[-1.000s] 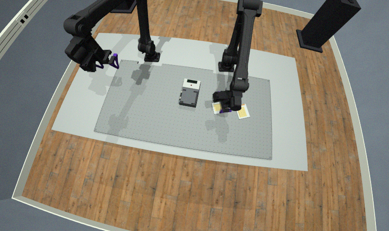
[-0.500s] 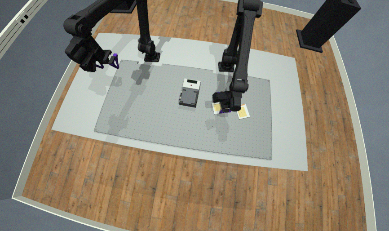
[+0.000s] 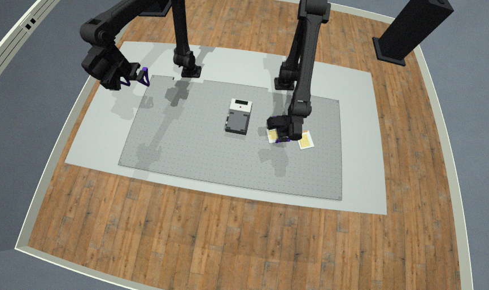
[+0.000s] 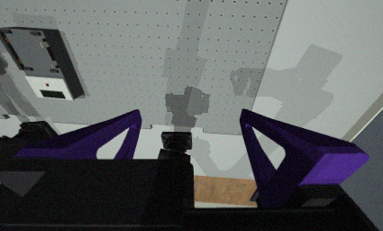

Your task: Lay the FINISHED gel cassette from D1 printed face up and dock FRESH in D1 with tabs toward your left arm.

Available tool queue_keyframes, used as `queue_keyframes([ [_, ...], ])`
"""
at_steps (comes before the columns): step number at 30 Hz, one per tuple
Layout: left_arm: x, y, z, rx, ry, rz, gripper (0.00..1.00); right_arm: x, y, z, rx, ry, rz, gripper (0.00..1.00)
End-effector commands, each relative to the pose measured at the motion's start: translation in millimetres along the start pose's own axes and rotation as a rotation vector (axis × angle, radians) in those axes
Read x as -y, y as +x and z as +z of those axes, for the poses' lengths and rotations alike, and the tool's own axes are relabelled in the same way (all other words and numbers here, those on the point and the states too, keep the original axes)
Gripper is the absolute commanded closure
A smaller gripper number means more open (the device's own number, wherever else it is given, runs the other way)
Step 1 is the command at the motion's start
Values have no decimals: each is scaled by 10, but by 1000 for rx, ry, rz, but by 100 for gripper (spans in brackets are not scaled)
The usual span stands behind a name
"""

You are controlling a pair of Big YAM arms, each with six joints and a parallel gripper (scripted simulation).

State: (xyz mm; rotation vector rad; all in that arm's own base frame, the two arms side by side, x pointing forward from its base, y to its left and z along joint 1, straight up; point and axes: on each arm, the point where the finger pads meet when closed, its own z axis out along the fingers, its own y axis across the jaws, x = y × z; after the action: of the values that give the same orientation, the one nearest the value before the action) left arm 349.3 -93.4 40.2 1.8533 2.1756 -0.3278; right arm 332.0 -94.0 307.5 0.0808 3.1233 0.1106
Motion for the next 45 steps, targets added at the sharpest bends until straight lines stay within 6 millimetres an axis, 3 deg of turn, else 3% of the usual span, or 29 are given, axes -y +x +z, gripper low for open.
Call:
queue_keyframes([
  [1,-31,-20,16,0,-10,1,2,48,-100,-200,14,2,20,0],
  [45,-12,19,130,-2,-5,3,2,48,-100,-200,14,2,20,0],
])
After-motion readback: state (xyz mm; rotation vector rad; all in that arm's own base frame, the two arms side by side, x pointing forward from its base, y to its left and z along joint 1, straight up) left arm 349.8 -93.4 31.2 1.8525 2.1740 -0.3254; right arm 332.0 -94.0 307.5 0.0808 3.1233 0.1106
